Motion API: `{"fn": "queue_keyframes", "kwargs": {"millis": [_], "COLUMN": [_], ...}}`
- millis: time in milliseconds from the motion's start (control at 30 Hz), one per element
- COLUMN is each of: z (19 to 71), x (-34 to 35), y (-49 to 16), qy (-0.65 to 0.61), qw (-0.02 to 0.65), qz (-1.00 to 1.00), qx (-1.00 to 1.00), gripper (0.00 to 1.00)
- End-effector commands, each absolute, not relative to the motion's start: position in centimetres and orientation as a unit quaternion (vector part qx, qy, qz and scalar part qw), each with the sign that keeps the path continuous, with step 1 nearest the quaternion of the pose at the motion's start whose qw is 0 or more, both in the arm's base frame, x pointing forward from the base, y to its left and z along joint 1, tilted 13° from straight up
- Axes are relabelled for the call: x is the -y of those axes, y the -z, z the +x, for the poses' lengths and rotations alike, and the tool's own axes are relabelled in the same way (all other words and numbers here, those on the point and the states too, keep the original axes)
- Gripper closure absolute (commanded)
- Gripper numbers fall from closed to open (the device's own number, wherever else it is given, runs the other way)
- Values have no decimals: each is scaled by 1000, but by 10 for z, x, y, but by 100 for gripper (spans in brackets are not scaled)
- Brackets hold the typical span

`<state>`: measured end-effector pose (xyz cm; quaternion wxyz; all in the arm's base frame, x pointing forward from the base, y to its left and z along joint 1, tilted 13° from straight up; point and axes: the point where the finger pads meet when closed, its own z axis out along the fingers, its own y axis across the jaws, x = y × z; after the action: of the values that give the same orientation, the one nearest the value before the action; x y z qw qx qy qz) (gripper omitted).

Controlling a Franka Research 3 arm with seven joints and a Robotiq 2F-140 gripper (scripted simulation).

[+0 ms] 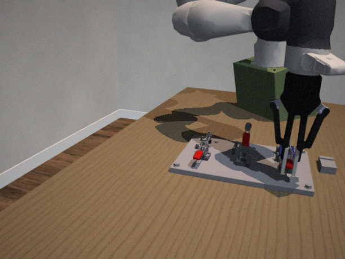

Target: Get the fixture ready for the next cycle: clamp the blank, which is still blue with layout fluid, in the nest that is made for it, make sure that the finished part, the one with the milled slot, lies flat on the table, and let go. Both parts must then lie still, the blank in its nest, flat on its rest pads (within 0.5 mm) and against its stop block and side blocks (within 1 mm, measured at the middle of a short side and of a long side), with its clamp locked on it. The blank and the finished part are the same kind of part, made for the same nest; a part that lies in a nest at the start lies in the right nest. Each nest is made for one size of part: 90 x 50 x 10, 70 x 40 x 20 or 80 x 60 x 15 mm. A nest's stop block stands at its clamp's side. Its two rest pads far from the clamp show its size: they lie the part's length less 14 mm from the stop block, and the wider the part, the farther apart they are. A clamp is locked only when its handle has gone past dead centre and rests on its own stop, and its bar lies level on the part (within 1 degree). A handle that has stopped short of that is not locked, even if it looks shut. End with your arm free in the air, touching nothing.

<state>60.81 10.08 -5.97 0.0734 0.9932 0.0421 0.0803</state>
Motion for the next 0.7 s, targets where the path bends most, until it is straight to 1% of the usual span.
{"fn": "queue_keyframes", "kwargs": {"millis": [0, 233, 267, 667], "z": [610, 610, 610, 610], "x": [-99, -99, -99, -99], "y": [64, 64, 64, 64], "qy": [-81, -81, -81, -81], "qw": [74, 74, 74, 74], "qz": [993, 993, 993, 993], "qx": [-43, -43, -43, -43], "gripper": [100, 100, 72, 72]}}
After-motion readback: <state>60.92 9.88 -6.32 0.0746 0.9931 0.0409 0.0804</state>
